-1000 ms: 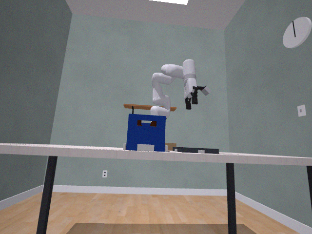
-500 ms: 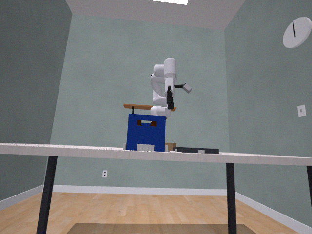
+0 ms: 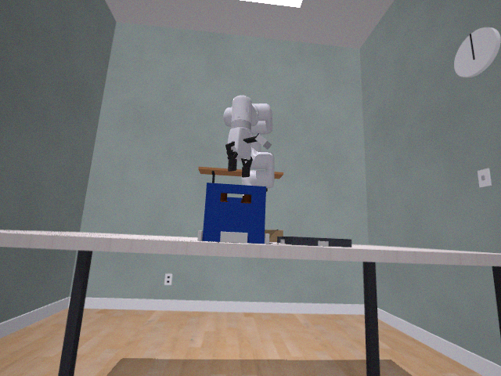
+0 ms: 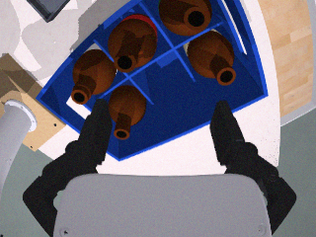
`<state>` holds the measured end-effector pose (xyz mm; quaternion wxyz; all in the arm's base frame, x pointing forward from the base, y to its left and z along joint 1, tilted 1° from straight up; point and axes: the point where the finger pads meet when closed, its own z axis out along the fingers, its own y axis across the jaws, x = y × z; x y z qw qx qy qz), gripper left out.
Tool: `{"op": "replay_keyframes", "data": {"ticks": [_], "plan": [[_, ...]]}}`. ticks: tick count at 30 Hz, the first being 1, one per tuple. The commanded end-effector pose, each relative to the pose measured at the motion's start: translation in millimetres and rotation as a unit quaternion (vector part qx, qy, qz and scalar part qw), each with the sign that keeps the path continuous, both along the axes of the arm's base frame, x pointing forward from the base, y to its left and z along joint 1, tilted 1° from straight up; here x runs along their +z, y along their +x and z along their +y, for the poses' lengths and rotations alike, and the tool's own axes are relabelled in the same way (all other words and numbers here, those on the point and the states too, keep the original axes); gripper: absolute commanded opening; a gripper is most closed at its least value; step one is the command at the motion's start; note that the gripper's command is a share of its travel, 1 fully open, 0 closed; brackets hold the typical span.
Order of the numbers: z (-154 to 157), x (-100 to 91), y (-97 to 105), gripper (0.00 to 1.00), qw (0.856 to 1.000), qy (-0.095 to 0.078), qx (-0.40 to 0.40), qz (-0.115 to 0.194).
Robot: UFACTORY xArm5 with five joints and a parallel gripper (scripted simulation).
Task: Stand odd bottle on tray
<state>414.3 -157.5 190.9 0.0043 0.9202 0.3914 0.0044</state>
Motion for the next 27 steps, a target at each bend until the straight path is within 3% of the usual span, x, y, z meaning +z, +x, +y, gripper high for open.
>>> {"op": "replay_keyframes", "data": {"ticks": [1,4,10,11,27], "plan": [[-22.5,0.4,-11.6,1.0,0.999,0.0,-0.033,0.001],[-47.4,-1.6,-30.4,1.0,0.997,0.002,-0.079,0.005],[-50.8,-1.9,-33.1,1.0,0.996,0.003,-0.085,0.006],[-50.8,-1.9,-33.1,0.0,0.996,0.003,-0.085,0.006],[-50.8,-1.9,-33.1,0.0,0.996,0.003,-0.085,0.006]]}}
